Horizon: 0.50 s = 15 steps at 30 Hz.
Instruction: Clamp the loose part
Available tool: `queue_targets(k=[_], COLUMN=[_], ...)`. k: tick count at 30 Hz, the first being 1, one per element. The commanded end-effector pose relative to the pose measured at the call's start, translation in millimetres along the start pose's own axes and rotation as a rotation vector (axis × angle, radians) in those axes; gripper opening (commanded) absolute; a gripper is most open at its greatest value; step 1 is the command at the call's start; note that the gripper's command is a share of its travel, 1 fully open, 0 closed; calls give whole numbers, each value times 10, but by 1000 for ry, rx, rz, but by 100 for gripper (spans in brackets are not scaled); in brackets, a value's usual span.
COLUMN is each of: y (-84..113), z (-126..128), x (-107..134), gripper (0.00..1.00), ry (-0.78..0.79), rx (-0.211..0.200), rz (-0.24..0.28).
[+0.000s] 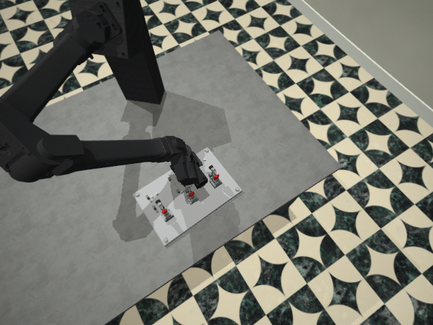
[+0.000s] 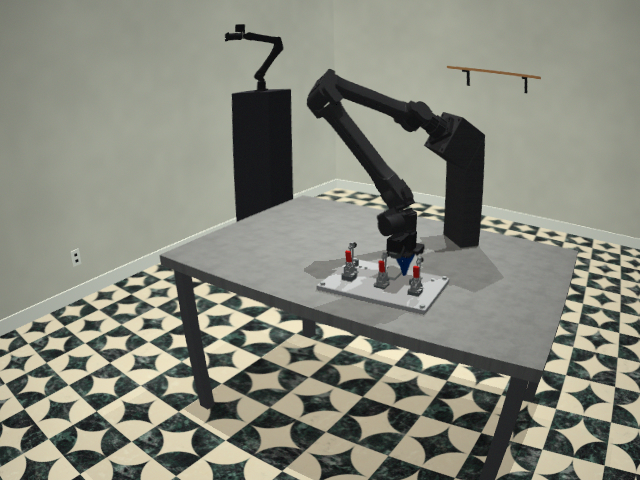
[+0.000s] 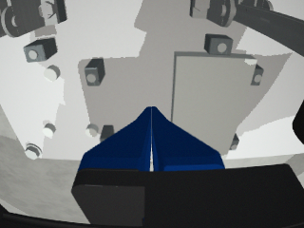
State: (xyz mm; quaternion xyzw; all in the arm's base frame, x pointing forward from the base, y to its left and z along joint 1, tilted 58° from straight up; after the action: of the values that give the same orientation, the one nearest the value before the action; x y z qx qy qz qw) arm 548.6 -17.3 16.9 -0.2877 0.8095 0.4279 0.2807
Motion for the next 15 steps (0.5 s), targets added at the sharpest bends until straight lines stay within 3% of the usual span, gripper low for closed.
queue_targets(k=[1, 15], y=[-46, -24], z=[-4, -14], x=[-6, -13], gripper=[0, 0], ry=[1, -1], rx=[1, 1], rz=[-4, -7])
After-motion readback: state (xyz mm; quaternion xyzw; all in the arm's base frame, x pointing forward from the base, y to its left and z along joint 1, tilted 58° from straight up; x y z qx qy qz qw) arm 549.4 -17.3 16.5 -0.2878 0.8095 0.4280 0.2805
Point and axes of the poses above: the point where the finger pads meet when closed, its own y axis back along the fingers, its own z axis across the jaws, x = y × z, the point moved 1 cm from there along y, back along the fingers, and after that the axes turned 12 degrees about -y, right-handed, at the moved point
